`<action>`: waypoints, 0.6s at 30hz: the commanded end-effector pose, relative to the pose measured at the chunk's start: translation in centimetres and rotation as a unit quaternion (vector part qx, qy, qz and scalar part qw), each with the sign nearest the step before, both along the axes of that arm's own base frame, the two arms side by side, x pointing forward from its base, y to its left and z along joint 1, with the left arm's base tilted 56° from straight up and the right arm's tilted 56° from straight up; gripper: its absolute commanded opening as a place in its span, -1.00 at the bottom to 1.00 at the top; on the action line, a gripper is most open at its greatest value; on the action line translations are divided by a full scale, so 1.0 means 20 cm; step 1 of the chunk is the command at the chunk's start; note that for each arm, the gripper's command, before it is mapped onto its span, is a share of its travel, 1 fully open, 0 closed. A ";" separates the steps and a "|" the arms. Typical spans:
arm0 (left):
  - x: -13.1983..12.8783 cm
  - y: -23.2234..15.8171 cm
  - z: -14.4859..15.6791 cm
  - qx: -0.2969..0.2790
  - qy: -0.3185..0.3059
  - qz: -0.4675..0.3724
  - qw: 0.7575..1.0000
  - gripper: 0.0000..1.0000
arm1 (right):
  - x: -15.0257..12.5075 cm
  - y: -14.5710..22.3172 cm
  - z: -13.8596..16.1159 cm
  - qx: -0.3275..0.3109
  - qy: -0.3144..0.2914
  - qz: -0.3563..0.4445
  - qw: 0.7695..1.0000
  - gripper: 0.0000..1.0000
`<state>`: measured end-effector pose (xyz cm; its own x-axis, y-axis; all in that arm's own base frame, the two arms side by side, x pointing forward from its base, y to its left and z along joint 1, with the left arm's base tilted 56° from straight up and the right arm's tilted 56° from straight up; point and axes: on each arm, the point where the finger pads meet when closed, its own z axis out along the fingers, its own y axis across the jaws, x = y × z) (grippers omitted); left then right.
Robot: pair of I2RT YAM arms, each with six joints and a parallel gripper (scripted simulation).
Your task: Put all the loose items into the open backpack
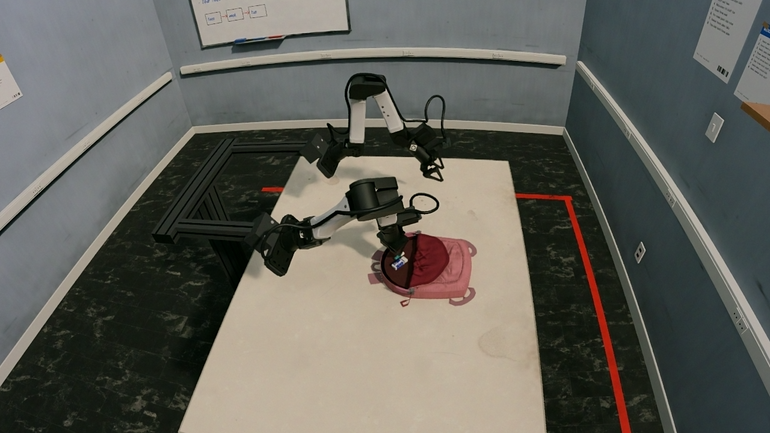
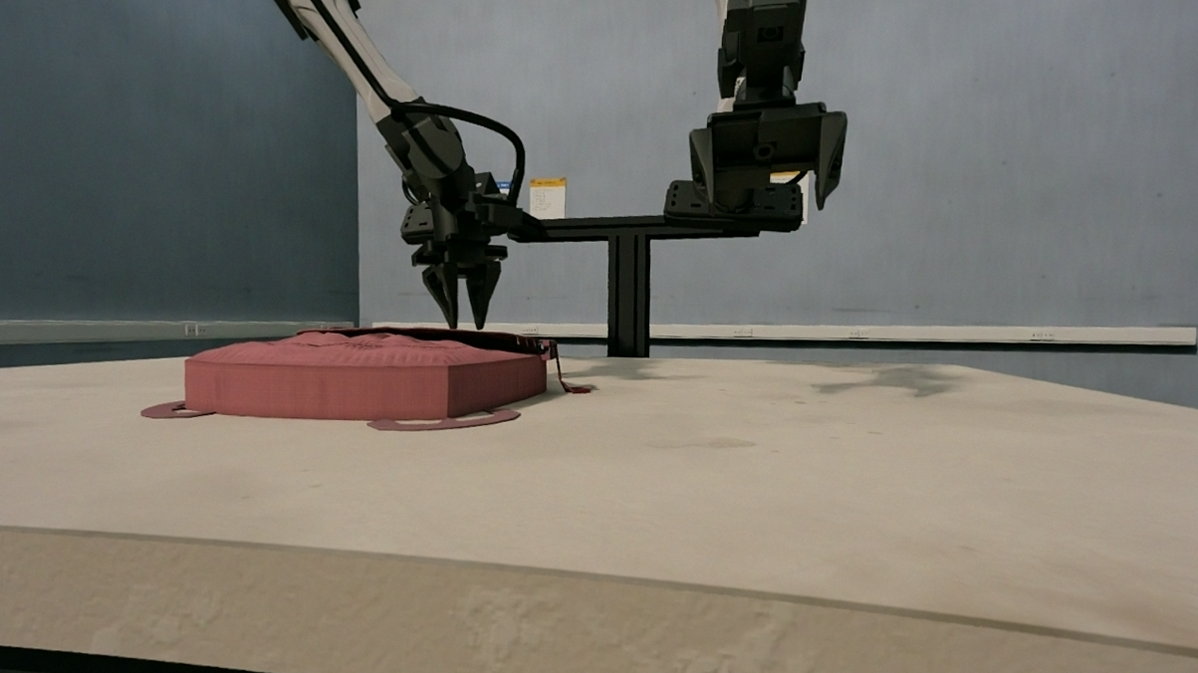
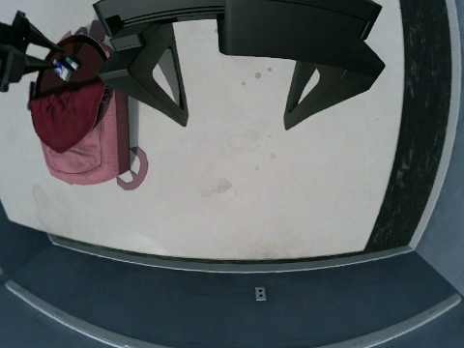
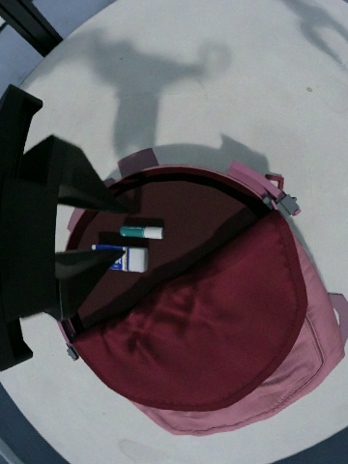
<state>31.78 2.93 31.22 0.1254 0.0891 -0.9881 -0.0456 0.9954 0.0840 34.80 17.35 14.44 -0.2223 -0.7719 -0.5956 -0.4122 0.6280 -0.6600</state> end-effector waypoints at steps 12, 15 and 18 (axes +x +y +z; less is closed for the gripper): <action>-0.02 0.00 0.04 0.002 -0.013 0.000 1.000 0.80 | -0.02 0.01 0.02 0.004 -0.003 0.000 1.000 0.33; -0.02 0.00 0.04 0.002 -0.013 0.000 1.000 0.80 | -0.06 0.00 0.03 0.004 -0.002 0.000 1.000 0.33; -0.02 0.00 0.04 0.002 -0.013 0.000 1.000 0.80 | -0.10 0.00 0.05 0.004 -0.002 0.000 1.000 0.33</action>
<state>31.78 2.93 31.22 0.1254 0.0891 -0.9881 -0.0456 0.9954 0.0840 33.87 17.06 14.29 -0.2306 -0.7783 -0.5840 -0.4186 0.6211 -0.6626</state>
